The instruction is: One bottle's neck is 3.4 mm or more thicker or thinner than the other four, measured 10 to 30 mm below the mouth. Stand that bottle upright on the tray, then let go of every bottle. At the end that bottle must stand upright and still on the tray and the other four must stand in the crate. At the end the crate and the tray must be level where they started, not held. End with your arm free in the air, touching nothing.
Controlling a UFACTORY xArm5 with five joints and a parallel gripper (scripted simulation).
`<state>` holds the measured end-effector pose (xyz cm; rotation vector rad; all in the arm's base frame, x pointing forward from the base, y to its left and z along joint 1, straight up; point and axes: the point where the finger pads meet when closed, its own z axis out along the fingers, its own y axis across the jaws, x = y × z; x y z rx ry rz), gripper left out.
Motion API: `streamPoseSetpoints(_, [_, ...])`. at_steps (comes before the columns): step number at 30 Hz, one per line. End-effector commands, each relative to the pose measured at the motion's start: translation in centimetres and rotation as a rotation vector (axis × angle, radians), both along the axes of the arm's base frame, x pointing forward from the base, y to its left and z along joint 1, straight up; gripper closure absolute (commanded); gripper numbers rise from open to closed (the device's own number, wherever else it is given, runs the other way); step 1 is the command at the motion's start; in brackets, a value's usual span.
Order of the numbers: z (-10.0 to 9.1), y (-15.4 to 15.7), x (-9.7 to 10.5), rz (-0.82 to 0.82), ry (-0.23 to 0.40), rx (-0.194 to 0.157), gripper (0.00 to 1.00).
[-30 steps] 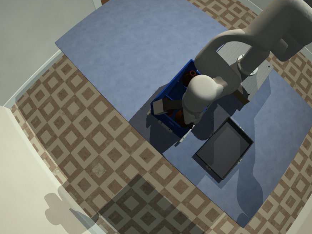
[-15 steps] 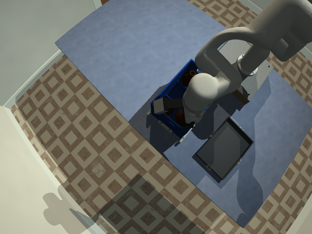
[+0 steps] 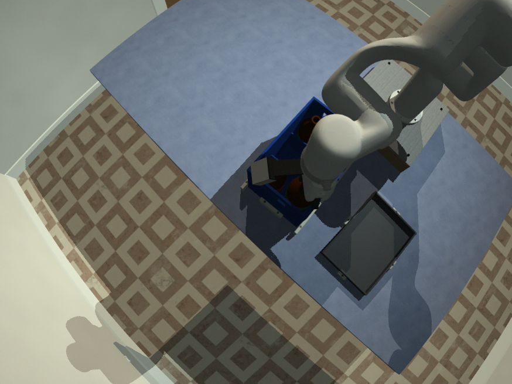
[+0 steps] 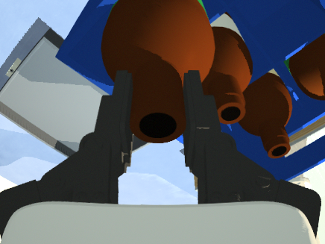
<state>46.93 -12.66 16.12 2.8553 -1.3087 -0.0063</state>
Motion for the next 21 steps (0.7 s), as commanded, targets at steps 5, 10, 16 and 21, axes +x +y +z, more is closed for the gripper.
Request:
streamPoseSetpoints(5, [0.56,-0.02,0.09,0.000,-0.003,-0.001,1.00])
streamPoseSetpoints(10, [0.73,-0.02,0.09,0.000,-0.003,-0.001,1.00])
streamPoseSetpoints(16, [0.78,-0.02,0.09,0.000,-0.003,-0.001,1.00])
streamPoseSetpoints(21, [0.78,-0.02,0.08,0.000,-0.003,-0.001,1.00])
